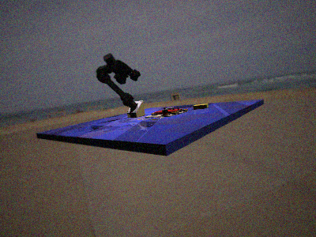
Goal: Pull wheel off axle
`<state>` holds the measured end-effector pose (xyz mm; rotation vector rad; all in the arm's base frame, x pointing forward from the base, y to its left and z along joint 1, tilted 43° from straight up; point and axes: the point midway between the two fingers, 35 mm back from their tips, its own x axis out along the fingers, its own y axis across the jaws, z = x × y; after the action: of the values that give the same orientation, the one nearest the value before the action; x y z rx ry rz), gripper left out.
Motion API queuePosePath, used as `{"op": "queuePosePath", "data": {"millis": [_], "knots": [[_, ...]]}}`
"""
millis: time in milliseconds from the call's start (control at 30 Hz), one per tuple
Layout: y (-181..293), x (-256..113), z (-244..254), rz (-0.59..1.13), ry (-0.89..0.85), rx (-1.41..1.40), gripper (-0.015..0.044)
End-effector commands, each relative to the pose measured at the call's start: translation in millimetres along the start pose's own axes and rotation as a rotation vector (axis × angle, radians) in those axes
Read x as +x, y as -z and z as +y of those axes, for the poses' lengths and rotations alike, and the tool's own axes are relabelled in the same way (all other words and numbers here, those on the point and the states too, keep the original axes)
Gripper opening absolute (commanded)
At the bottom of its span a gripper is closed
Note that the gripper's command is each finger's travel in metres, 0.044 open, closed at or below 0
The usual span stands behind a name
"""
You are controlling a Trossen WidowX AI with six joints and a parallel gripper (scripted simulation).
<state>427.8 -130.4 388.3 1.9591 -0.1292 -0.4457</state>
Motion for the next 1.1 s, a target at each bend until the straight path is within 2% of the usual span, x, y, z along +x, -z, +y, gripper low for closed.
{"op": "queuePosePath", "data": {"millis": [0, 200, 433, 633, 867, 967, 1067], "knots": [[-4, 22, -48, -0.073, 0.143, -0.035, 0.0300], [-9, 42, -122, -0.197, 0.364, -0.112, 0.0300], [-15, 44, -211, -0.331, 0.631, -0.296, 0.0300], [-21, 34, -261, -0.423, 0.790, -0.448, 0.0300], [-38, 2, -329, -0.618, 1.033, -0.797, 0.0300], [-43, -12, -346, -0.686, 1.104, -0.964, 0.0300], [-44, -15, -349, -0.701, 1.118, -1.004, 0.0300]]}}
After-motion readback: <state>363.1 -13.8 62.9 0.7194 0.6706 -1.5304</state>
